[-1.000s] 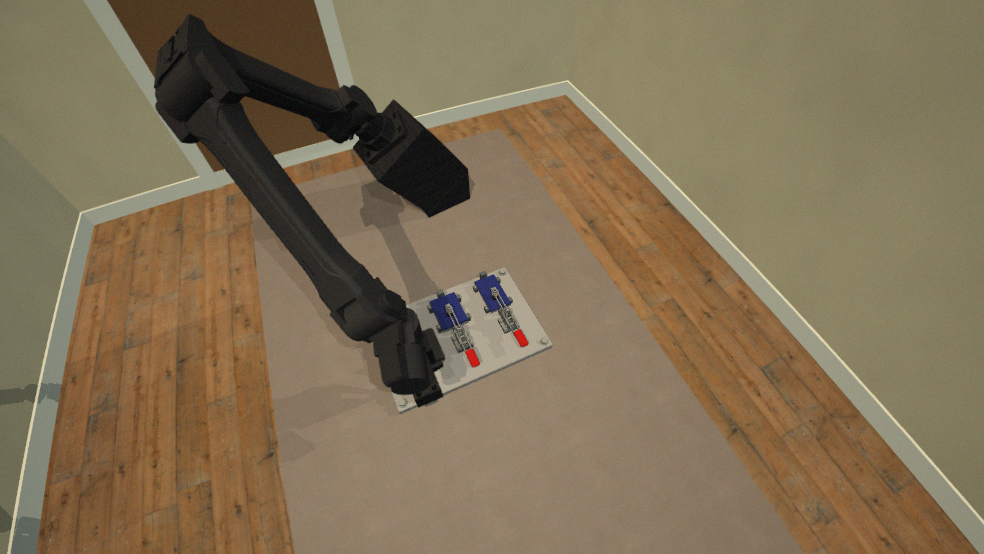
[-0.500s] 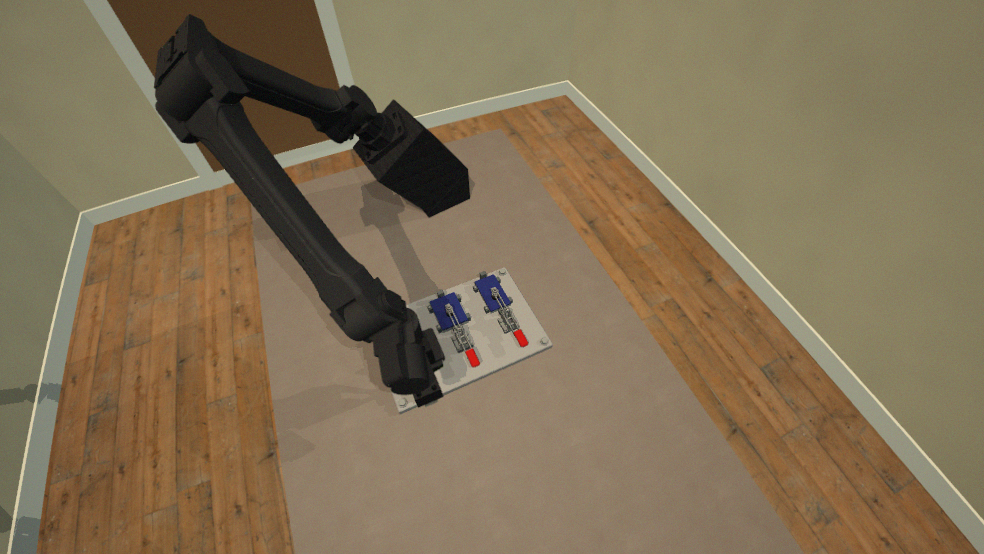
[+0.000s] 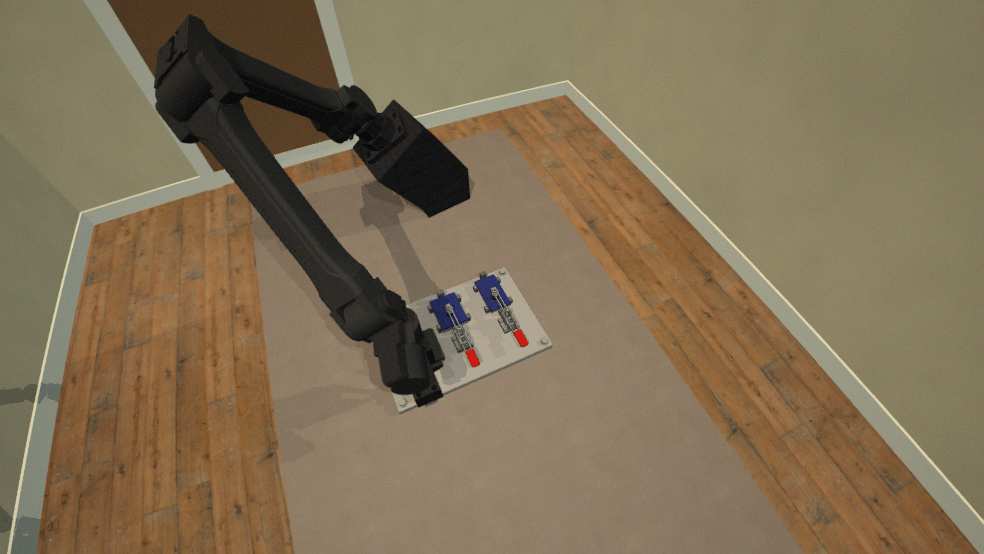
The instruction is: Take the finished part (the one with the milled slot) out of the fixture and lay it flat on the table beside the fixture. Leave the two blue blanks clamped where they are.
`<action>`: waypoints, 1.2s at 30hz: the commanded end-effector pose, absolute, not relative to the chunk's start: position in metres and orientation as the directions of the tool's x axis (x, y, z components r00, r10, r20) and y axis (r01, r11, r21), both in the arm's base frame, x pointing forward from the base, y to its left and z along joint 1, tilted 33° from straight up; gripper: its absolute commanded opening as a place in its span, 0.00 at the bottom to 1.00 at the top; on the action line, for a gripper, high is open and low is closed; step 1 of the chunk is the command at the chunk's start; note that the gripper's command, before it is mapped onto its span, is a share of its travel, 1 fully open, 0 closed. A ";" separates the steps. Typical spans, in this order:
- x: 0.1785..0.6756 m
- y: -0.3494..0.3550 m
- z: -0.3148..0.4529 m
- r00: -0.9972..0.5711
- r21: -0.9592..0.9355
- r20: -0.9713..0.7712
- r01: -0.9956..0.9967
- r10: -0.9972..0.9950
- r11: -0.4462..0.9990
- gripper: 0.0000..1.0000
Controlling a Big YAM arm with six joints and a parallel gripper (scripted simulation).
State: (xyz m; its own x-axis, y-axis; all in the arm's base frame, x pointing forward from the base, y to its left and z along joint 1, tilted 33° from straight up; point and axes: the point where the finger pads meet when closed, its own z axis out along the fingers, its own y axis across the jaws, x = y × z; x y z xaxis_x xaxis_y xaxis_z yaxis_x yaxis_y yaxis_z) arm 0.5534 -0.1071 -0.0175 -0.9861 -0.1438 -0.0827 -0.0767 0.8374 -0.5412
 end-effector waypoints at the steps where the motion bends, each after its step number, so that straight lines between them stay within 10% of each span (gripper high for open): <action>1: 0.554 -0.120 -0.027 -0.989 -0.540 -0.080 -0.065 -0.128 0.839 0.45; 36: 0.561 -0.134 -0.047 -0.987 -0.541 -0.087 -0.064 -0.132 0.838 0.45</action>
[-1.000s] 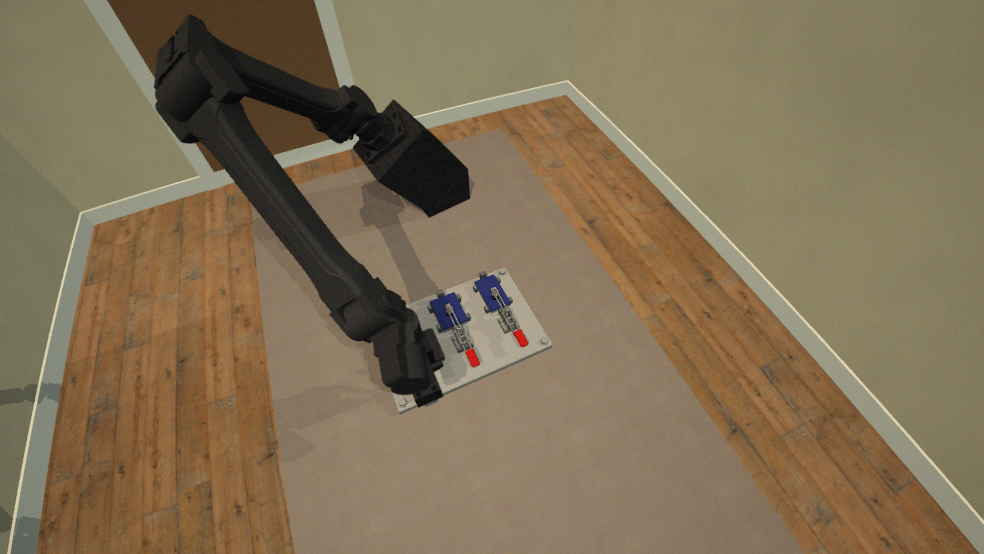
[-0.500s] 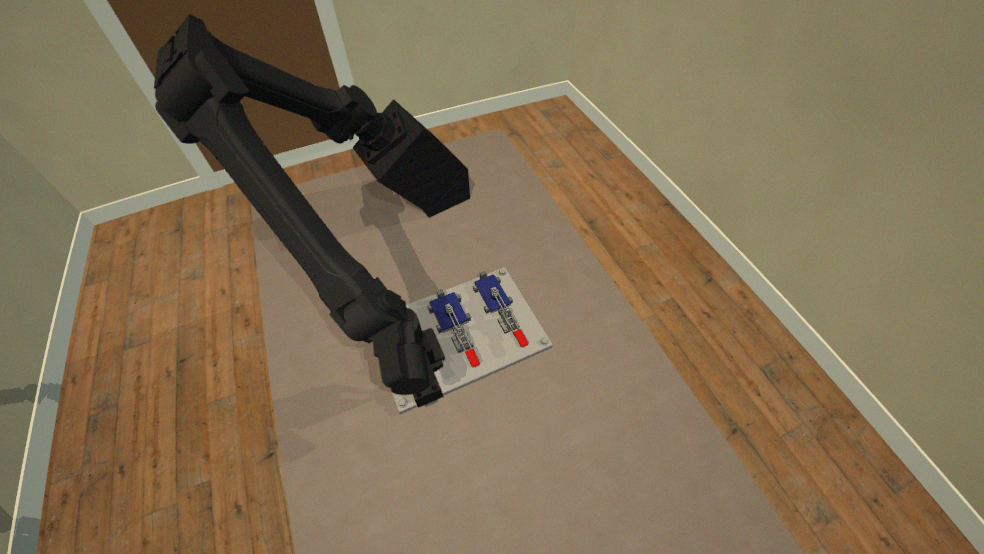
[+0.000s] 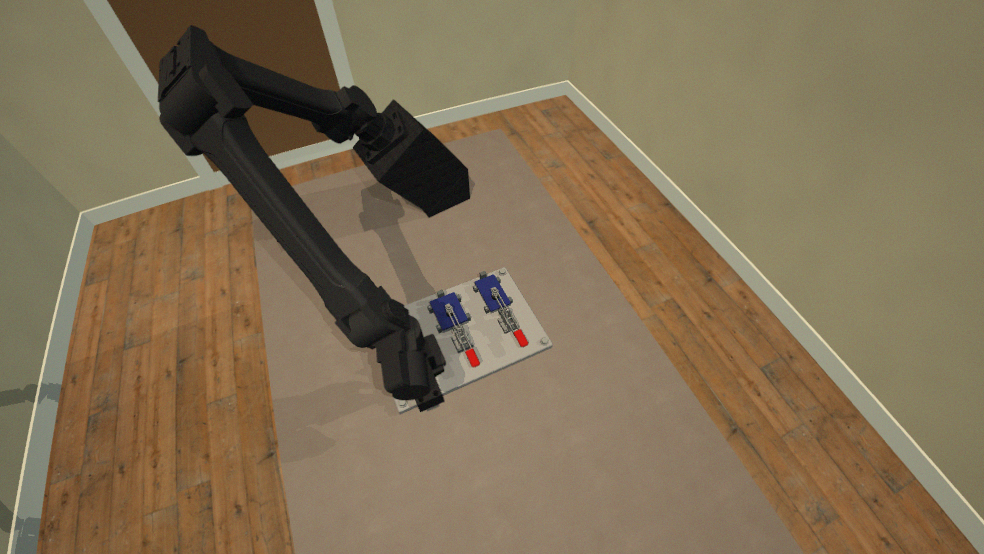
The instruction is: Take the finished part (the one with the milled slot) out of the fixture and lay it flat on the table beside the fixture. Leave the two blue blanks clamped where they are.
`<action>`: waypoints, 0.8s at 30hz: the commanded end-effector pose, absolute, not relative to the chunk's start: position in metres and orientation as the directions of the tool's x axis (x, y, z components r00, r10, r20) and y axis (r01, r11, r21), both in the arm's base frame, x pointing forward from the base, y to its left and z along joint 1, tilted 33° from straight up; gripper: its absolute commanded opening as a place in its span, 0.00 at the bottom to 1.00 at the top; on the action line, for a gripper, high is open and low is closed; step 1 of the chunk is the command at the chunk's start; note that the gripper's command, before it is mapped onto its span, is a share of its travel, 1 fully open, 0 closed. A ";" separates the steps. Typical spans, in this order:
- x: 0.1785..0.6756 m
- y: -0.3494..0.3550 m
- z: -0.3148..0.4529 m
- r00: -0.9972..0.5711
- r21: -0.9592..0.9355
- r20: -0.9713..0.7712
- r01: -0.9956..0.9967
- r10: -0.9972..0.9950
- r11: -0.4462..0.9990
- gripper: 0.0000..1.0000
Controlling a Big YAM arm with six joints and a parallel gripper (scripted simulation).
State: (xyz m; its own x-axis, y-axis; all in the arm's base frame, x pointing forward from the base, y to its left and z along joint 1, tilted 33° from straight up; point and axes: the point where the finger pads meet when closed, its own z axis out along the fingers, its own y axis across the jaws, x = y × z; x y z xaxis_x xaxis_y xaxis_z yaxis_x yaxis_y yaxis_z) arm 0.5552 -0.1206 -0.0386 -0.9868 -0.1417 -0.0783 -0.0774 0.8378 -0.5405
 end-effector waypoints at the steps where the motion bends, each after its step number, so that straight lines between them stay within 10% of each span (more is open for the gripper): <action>1: 0.562 -0.134 -0.047 -0.987 -0.541 -0.088 -0.064 -0.132 0.838 0.45; 24: 0.571 -0.135 -0.042 -0.986 -0.543 -0.109 -0.049 -0.128 0.838 0.45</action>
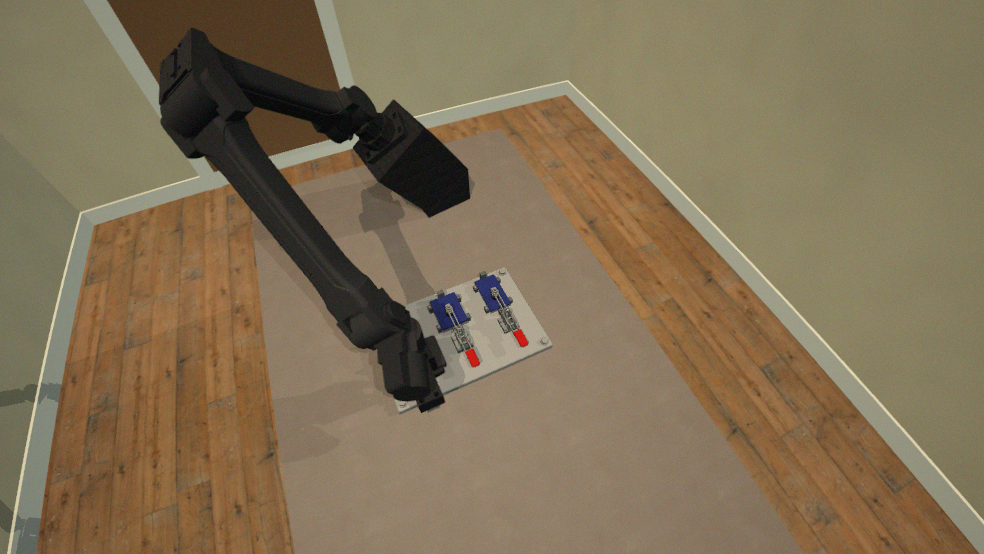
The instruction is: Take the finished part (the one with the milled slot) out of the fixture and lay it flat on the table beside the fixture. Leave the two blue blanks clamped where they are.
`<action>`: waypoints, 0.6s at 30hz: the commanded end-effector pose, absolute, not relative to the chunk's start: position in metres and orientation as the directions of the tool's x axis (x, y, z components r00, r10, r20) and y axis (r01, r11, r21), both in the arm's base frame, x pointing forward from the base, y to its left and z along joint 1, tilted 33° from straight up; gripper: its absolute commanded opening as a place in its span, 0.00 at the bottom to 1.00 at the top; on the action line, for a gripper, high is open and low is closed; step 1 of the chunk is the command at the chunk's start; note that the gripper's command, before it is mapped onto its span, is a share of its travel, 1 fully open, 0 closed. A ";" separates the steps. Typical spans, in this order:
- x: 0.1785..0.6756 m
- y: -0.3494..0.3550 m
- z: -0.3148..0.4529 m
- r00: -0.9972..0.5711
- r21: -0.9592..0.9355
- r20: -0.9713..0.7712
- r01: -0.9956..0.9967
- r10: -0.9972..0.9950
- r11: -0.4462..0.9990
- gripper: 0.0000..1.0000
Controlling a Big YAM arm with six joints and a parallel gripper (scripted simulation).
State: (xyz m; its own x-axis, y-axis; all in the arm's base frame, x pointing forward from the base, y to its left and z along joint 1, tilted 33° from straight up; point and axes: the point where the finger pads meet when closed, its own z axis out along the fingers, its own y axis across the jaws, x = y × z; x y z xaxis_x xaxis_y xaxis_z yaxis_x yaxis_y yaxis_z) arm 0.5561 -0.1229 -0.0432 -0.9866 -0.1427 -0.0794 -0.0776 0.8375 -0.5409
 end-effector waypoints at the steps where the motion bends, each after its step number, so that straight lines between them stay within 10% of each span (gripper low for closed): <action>1: 0.571 -0.135 -0.043 -0.986 -0.543 -0.109 -0.049 -0.128 0.838 0.45; 17: 0.570 -0.134 -0.043 -0.986 -0.543 -0.108 -0.050 -0.128 0.838 0.45; 18: 0.570 -0.134 -0.043 -0.986 -0.543 -0.108 -0.050 -0.128 0.838 0.00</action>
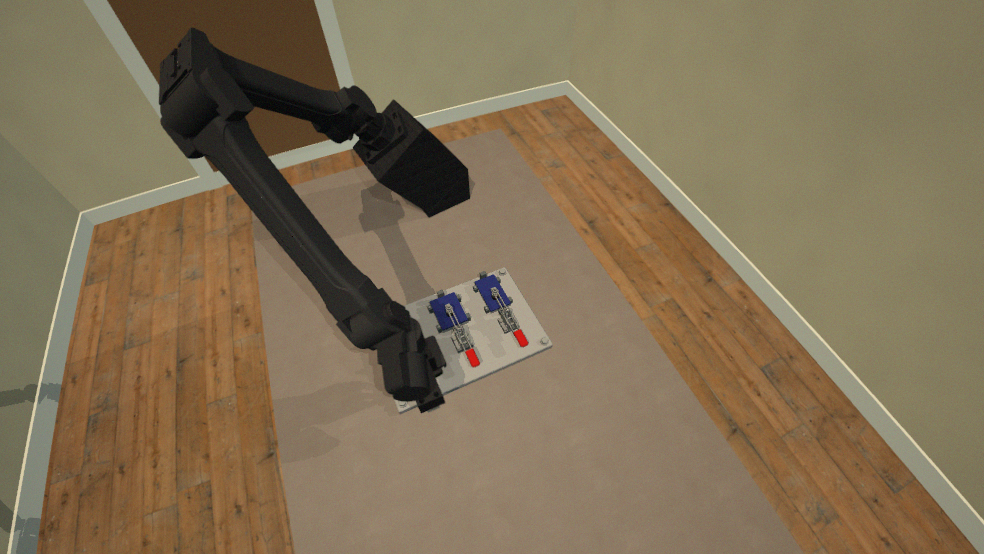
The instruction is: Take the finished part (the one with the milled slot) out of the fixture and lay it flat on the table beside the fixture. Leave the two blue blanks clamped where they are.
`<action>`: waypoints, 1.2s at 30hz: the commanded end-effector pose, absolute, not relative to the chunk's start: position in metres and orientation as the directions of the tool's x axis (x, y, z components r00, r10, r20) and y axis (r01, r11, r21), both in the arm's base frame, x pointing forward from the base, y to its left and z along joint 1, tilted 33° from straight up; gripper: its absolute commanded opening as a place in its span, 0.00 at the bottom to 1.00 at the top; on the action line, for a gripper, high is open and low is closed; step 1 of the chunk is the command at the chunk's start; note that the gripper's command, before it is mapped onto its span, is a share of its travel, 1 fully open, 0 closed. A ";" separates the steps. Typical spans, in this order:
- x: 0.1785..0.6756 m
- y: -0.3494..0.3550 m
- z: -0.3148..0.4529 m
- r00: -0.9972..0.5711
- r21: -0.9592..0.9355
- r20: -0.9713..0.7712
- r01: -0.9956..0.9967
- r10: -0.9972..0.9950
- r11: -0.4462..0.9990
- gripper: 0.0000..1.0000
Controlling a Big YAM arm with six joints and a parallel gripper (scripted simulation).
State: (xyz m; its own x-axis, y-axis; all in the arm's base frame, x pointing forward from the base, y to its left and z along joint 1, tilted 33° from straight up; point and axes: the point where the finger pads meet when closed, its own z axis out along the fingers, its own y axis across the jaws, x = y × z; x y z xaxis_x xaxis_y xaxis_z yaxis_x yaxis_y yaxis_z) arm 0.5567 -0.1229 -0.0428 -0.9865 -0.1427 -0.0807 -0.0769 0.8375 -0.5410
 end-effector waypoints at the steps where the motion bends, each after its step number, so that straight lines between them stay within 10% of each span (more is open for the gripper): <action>1: 0.570 -0.134 -0.042 -0.986 -0.543 -0.109 -0.049 -0.128 0.838 0.00; 36: 0.572 -0.128 -0.036 -0.985 -0.542 -0.114 -0.045 -0.127 0.839 0.00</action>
State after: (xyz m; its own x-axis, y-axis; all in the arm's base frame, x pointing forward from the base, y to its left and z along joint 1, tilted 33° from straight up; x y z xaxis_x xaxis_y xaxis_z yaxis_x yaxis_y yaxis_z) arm 0.5567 -0.1230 -0.0429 -0.9864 -0.1432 -0.0806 -0.0774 0.8375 -0.5410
